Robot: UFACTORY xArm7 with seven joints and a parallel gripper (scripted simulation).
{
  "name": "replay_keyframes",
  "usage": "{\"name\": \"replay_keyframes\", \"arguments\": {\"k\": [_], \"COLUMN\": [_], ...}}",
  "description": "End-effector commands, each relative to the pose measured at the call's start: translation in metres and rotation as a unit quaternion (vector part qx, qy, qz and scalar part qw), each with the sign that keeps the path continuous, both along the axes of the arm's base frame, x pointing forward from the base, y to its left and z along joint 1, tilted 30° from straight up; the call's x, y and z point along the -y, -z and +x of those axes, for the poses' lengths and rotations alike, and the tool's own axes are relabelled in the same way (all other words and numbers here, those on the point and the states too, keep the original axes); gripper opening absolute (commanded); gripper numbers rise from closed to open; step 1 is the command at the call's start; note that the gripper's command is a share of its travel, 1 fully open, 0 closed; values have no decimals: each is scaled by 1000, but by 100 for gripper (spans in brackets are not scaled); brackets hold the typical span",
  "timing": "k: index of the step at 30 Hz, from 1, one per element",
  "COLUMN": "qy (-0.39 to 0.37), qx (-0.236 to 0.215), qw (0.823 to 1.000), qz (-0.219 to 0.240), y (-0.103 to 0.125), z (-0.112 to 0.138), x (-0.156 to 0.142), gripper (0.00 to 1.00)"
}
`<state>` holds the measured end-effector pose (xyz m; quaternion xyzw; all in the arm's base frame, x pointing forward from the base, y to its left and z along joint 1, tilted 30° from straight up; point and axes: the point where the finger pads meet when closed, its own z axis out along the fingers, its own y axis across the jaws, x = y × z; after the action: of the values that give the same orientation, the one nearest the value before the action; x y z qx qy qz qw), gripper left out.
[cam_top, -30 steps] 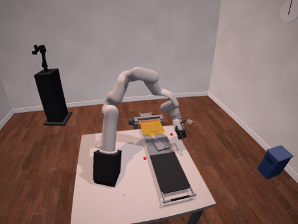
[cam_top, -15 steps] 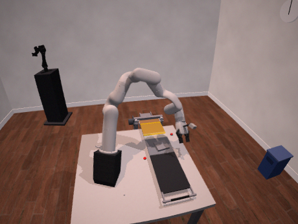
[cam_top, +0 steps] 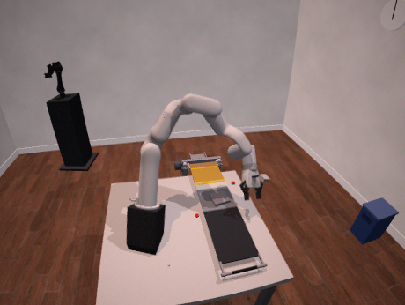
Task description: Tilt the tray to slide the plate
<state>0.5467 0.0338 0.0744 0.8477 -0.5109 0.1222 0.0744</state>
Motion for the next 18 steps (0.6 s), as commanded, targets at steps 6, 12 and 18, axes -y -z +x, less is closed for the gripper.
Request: {"name": "replay_keyframes", "arguments": {"k": [6,12,18], "qy": [74,101,182], "qx": [-15,-20,-35], "qw": [997,994,981], "qz": [22,30,55], "y": [13,18,34], "z": [0,-1,-6], "x": [32,43,75], "gripper": [100,100,100]}}
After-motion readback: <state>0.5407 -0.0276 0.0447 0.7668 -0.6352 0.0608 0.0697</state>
